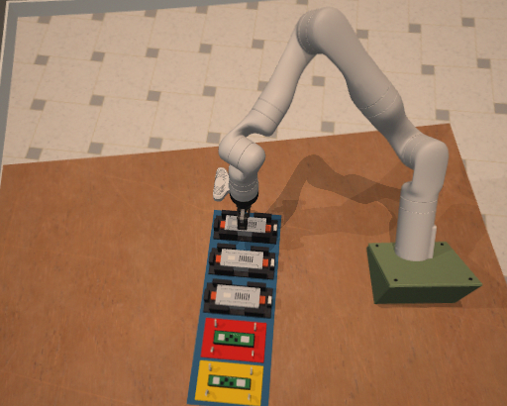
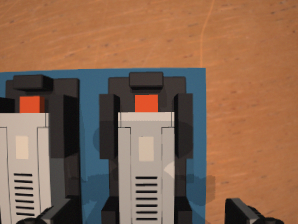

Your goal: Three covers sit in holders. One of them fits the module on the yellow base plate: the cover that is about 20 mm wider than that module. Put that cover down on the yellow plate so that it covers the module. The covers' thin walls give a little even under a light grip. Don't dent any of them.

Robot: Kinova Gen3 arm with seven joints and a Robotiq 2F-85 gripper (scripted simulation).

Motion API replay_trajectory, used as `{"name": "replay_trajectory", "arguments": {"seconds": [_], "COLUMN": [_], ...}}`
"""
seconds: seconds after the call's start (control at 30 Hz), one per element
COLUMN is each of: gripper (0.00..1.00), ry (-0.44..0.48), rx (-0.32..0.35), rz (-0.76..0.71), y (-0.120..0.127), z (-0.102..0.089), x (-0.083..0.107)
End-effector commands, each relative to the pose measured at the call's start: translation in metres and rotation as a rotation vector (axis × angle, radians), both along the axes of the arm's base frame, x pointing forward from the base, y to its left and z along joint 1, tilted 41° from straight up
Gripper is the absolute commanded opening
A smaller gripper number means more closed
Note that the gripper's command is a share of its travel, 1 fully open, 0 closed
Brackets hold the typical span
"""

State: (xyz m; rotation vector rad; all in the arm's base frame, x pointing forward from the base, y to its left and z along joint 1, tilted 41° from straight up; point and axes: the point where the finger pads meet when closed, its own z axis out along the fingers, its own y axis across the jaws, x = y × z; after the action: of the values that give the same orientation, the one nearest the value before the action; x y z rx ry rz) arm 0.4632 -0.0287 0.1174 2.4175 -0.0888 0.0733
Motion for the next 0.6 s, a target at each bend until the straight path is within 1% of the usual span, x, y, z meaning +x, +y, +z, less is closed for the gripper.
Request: {"name": "replay_trajectory", "arguments": {"seconds": [0.0,0.37,0.57], "gripper": [1.00,1.00,1.00], "ry": [-0.001,-0.001,-0.001], "rx": [0.001,0.001,0.001], "rz": [0.001,0.001,0.001], "y": [0.0009,-0.0001,-0.0001], "z": [0.0004,-0.0065,-0.0065], "x": [0.0004,0.0010,0.0010]}}
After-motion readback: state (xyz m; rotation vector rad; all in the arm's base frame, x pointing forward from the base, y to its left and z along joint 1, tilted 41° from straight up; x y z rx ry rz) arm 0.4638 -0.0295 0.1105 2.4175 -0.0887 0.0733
